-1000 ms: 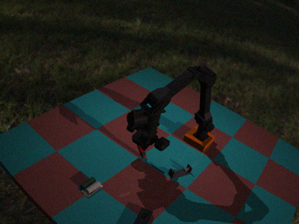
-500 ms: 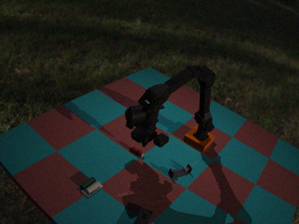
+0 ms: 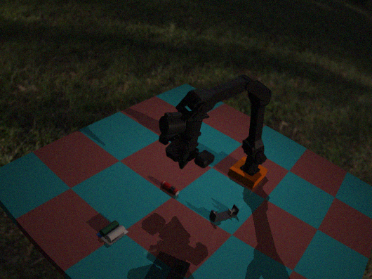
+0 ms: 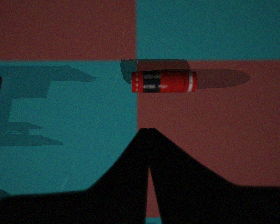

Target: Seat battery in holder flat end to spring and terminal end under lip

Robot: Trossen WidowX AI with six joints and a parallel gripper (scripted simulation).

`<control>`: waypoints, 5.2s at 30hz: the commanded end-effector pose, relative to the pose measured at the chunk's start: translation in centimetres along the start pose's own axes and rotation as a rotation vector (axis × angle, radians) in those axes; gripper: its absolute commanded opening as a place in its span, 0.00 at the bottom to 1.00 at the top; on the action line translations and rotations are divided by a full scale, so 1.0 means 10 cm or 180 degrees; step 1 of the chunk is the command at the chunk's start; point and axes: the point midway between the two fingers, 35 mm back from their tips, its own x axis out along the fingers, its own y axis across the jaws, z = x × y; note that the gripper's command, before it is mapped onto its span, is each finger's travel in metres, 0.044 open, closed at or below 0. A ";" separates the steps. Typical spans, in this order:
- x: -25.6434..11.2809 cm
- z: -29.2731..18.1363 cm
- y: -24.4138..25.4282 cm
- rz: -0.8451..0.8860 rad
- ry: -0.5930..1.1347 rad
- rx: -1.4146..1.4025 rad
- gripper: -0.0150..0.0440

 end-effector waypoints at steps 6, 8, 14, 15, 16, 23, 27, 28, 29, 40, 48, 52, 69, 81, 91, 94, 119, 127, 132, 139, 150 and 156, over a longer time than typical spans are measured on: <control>0.03 0.00 -0.01 -0.0002 -0.0003 0.0222 0.34; 0.11 0.01 -0.05 -0.0003 -0.0005 0.0831 0.43; 0.38 0.02 -0.15 -0.0005 -0.0013 0.2827 0.66; 0.42 0.02 -0.17 -0.0005 -0.0014 0.3160 0.66; 0.47 0.02 -0.19 -0.0005 -0.0016 0.3492 0.66; 0.67 0.01 -0.26 -0.0003 -0.0022 0.4989 0.66; 0.67 0.01 -0.26 -0.0003 -0.0022 0.4989 0.66; 0.67 0.01 -0.26 -0.0003 -0.0022 0.4989 0.66; 0.67 0.01 -0.26 -0.0003 -0.0022 0.4989 0.66; 0.67 0.01 -0.26 -0.0003 -0.0022 0.4989 0.66; 0.78 0.01 -0.26 -0.0003 -0.0022 0.4989 0.66; 0.84 0.01 -0.26 -0.0003 -0.0022 0.4989 0.66; 1.12 0.01 -0.26 -0.0003 -0.0022 0.4989 0.66; 1.17 0.01 -0.26 -0.0003 -0.0022 0.4989 0.41; 1.03 0.01 -0.26 -0.0003 -0.0022 0.4989 0.38; 0.73 0.01 -0.26 -0.0003 -0.0022 0.4989 0.38; 0.49 -0.04 1.15 0.0035 0.0006 0.2743 0.38; 0.42 -0.24 1.69 0.0065 0.0002 0.1756 0.38; 0.40 -0.35 1.90 0.0083 0.0002 0.1339 0.38; 0.42 -0.34 1.89 0.0077 -0.0031 0.1359 0.38; 0.66 -0.30 1.88 -0.0034 -0.0493 0.1348 0.38; 0.78 -0.30 1.88 -0.0092 -0.0750 0.1359 0.38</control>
